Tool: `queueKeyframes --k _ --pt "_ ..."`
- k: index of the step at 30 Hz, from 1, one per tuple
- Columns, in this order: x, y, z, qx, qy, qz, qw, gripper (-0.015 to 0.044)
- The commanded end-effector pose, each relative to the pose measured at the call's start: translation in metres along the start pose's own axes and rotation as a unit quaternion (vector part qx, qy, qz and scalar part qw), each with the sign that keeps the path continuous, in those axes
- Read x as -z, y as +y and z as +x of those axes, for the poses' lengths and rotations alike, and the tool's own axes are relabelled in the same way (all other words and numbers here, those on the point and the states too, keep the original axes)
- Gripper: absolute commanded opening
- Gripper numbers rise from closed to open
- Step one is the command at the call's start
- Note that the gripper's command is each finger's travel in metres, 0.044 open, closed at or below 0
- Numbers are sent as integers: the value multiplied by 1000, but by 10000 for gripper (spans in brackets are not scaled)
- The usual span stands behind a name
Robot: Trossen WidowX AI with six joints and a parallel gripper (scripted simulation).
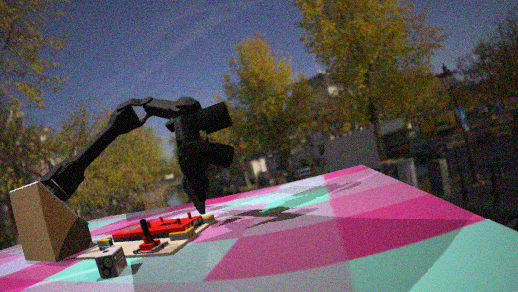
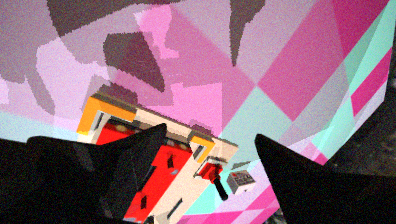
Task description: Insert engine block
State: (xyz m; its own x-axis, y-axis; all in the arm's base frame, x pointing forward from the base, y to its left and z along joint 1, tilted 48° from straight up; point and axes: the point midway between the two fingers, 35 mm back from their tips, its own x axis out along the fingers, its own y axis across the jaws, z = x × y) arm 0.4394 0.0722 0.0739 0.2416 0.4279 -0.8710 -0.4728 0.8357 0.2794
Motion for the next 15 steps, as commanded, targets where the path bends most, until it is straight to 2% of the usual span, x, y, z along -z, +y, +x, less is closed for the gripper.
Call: queueKeyframes --k 1,8,15 --pt "36 -40 8 -29 29 13 999 440" --pt "113 -103 16 -115 41 35 992 440" --pt "177 -138 15 -193 -5 62 979 440"
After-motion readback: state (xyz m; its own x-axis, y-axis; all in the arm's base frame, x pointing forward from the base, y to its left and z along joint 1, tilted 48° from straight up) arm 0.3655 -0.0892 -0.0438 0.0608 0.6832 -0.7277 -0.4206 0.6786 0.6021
